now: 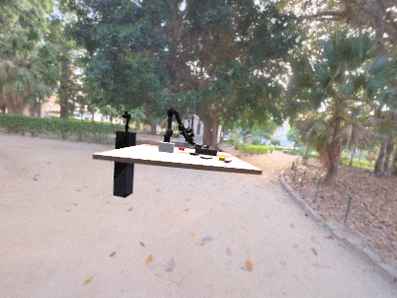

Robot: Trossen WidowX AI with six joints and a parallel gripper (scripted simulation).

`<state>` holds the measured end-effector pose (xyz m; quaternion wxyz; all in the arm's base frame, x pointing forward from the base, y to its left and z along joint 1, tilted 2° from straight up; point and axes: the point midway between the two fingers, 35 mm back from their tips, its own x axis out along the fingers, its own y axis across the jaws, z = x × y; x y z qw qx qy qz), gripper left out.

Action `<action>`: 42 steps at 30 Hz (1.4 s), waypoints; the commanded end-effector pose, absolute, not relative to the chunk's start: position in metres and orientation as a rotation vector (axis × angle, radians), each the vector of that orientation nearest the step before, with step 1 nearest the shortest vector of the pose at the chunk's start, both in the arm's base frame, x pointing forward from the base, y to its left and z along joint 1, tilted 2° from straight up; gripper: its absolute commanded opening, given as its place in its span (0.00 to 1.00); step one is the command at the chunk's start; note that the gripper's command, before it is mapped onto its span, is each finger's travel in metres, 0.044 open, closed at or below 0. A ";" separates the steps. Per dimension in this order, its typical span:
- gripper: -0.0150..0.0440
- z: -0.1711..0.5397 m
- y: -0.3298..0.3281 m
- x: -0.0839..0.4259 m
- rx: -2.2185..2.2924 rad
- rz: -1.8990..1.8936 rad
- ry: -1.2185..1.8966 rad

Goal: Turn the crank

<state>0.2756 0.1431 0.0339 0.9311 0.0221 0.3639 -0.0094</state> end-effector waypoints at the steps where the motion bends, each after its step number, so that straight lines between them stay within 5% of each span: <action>1: 0.25 0.034 0.152 0.276 0.052 0.004 0.746; 42: 0.25 0.010 0.172 0.277 0.051 0.002 0.743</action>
